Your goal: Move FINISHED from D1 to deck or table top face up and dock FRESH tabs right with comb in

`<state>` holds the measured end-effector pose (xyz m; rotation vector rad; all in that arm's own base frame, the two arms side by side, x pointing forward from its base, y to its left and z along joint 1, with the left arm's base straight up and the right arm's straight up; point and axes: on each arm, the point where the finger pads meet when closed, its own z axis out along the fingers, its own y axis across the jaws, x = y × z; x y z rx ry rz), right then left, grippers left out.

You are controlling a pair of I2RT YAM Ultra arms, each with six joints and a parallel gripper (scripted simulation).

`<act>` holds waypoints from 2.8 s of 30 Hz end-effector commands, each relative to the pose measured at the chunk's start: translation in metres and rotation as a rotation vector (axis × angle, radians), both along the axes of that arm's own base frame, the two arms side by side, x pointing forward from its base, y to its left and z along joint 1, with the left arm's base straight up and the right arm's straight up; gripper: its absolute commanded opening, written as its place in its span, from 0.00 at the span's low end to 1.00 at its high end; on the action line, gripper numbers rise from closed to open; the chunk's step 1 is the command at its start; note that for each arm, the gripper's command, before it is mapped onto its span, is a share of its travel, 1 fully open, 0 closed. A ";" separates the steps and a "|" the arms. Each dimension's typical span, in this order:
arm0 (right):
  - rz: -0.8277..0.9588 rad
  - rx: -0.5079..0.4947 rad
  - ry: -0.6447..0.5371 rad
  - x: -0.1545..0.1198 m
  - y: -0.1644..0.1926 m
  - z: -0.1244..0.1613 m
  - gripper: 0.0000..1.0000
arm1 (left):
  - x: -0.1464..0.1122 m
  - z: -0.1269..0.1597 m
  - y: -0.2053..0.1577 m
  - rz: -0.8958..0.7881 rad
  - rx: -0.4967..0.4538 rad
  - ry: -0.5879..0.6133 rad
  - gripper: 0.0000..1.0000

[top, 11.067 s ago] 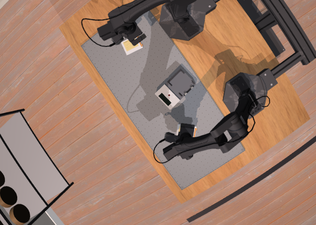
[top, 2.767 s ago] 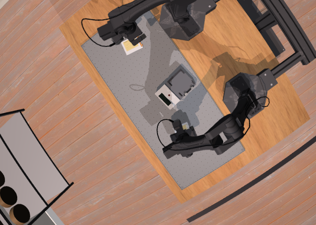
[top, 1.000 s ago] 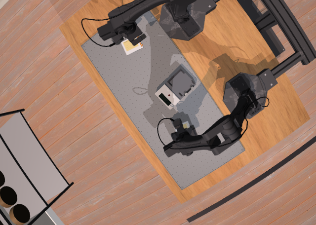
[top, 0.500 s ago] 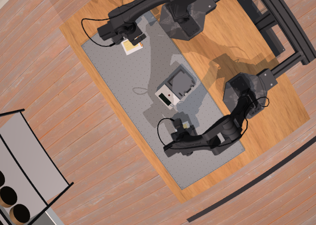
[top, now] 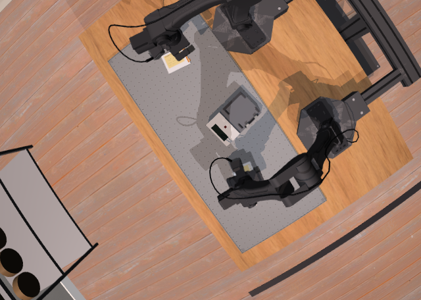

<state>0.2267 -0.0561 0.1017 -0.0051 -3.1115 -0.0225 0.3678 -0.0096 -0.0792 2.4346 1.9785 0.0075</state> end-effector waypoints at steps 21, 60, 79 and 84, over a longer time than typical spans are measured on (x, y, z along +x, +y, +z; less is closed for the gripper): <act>-0.008 -0.014 -0.029 0.006 -0.006 0.011 1.00 | 0.002 0.003 0.000 0.000 -0.001 -0.009 0.98; -0.008 -0.014 -0.029 0.006 -0.006 0.011 1.00 | 0.002 0.011 0.000 0.000 -0.001 -0.009 0.98; -0.008 -0.014 -0.029 0.006 -0.006 0.011 1.00 | 0.006 0.016 0.000 0.000 -0.002 -0.021 0.98; -0.008 -0.014 -0.029 0.006 -0.006 0.011 1.00 | 0.006 0.016 0.000 0.000 -0.002 -0.021 0.98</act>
